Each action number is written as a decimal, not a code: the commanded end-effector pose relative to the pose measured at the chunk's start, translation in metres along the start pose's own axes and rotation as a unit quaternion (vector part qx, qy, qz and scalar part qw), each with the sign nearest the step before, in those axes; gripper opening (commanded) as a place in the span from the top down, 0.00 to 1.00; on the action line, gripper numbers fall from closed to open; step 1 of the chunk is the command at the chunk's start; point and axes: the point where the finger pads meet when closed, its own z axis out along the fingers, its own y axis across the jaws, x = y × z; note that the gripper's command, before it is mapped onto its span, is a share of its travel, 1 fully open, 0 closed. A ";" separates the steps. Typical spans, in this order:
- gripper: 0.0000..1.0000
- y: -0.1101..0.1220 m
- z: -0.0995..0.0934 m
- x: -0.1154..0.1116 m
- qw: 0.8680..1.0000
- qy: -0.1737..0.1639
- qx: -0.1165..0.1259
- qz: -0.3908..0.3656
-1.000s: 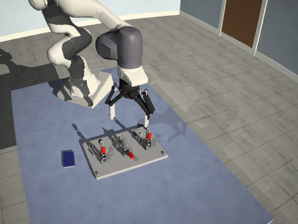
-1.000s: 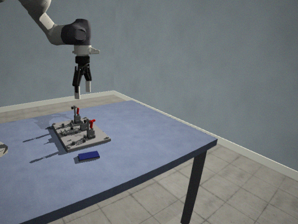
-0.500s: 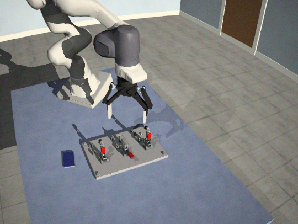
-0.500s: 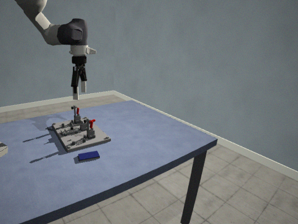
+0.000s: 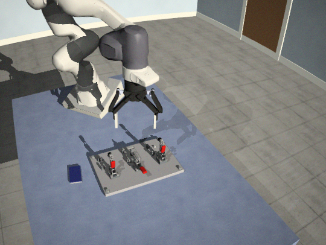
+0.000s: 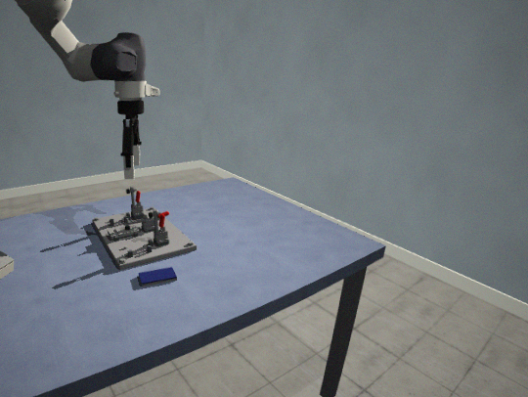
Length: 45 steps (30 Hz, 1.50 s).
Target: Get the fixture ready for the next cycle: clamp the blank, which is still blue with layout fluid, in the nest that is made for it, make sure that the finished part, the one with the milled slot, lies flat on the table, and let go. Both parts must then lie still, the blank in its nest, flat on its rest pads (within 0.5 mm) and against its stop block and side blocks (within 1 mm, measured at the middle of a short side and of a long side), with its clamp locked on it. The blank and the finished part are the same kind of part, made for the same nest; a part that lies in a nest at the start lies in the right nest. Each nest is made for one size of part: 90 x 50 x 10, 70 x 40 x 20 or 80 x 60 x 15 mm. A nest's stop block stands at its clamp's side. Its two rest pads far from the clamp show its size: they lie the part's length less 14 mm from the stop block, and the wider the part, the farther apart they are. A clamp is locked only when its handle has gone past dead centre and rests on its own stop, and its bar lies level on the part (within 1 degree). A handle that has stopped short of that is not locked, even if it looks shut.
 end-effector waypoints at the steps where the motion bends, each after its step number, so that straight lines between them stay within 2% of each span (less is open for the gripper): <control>1: 0.00 0.001 0.000 -0.002 0.999 0.003 0.001 -0.054; 3: 0.00 0.001 0.000 -0.002 0.999 0.003 0.001 -0.054; 4: 0.00 0.008 0.001 -0.013 0.995 0.004 0.000 -0.099; 10: 0.00 0.008 0.001 -0.013 0.995 0.004 0.000 -0.099; 11: 0.00 0.013 0.003 -0.022 0.991 0.004 0.000 -0.137; 14: 0.00 0.013 0.003 -0.022 0.991 0.004 0.000 -0.137; 15: 0.00 0.017 0.004 -0.029 0.986 0.005 -0.001 -0.166; 17: 0.00 0.017 0.004 -0.029 0.986 0.005 -0.001 -0.166; 21: 0.00 0.024 0.006 -0.040 0.978 0.006 -0.002 -0.208; 45: 0.00 0.024 0.006 -0.041 0.977 0.006 -0.002 -0.212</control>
